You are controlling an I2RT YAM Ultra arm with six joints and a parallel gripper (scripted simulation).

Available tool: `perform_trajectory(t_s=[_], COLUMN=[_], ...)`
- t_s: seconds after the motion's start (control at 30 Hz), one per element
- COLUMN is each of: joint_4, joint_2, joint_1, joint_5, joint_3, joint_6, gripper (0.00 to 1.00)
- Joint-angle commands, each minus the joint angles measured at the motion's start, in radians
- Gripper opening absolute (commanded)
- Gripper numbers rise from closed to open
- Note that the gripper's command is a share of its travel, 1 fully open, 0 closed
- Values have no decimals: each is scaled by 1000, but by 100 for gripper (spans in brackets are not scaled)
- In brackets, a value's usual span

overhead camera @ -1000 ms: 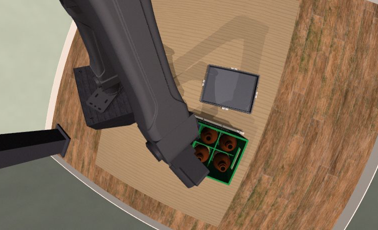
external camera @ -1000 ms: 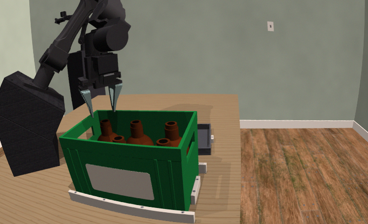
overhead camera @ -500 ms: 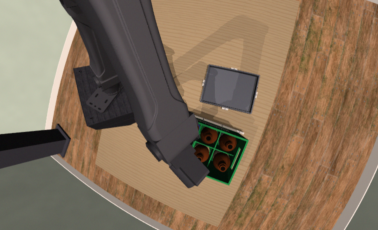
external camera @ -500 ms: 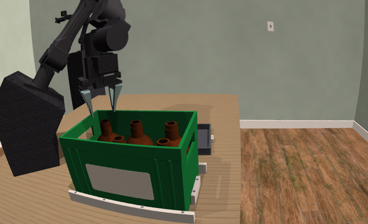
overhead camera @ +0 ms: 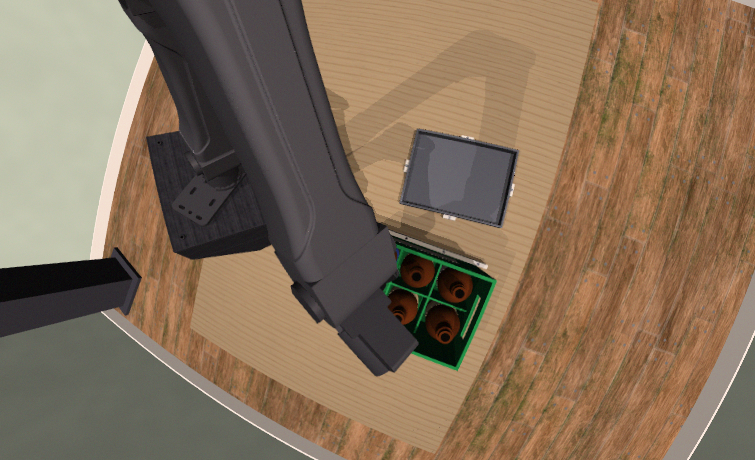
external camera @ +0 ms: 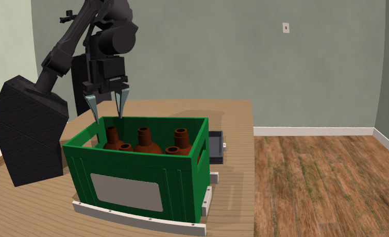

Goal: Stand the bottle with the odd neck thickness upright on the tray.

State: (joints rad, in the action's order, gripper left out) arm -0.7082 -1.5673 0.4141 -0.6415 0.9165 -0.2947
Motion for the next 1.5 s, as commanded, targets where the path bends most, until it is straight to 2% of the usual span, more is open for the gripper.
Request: perform_trajectory(t_s=[0.0, 0.9, 1.07, 1.47], joint_4=[-6, 25, 41, 92], joint_2=[-19, -23, -26, -47], joint_1=[18, -2, -6, -37], joint_5=[5, 8, 11, 16], joint_3=[34, 30, -18, -36], joint_6=[2, -12, -21, -47], gripper=[61, 61, 61, 61])
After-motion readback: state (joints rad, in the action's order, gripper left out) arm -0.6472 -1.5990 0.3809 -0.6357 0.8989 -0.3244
